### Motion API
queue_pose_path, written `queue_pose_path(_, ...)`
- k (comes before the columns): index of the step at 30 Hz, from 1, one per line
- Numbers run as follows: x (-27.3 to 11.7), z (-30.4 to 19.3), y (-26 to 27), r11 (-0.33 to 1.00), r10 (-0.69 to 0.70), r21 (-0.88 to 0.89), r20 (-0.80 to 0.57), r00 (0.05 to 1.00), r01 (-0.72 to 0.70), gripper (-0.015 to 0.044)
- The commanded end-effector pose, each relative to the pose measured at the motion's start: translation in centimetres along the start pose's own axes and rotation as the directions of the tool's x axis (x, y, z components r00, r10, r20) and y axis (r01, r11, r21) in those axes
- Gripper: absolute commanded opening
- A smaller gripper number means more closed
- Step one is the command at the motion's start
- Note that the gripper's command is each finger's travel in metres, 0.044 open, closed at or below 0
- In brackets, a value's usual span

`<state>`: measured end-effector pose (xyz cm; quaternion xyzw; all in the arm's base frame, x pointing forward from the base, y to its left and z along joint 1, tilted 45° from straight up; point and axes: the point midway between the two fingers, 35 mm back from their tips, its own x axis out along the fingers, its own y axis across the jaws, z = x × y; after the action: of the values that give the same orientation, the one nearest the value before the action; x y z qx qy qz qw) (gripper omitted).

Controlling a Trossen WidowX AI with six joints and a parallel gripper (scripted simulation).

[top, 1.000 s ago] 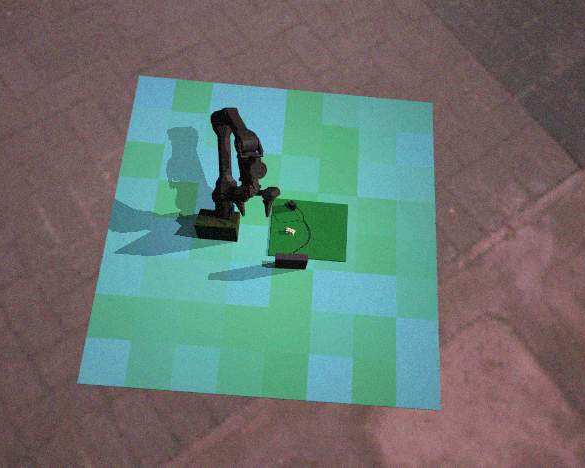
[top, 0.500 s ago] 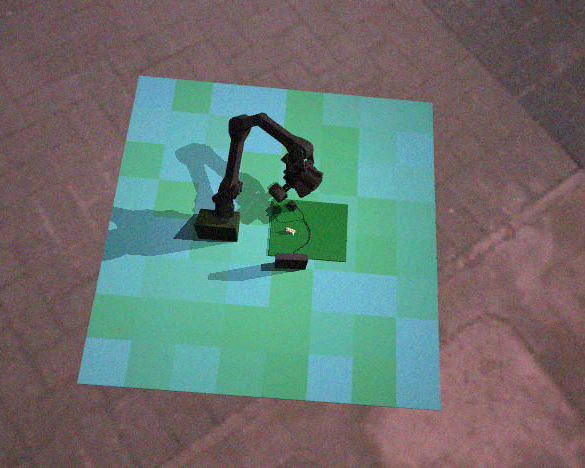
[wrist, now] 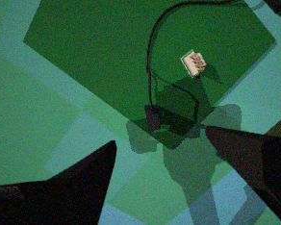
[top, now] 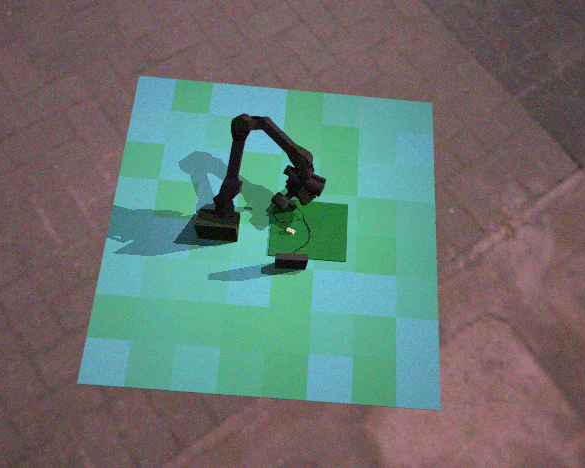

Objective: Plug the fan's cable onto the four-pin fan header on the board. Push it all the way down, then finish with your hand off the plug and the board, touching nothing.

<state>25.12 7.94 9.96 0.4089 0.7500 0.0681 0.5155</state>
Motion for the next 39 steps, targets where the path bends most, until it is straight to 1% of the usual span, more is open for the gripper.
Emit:
queue_pose_path(1,2.8,-0.6,0.0,1.000,0.011,-0.002,-0.003,1.000,-0.011,0.0440)
queue_pose_path(9,3.2,-0.6,0.0,1.000,0.011,-0.002,-0.003,1.000,-0.011,0.0440)
queue_pose_path(39,7.8,-0.7,0.1,1.000,0.012,-0.002,-0.004,1.000,-0.012,0.0440)
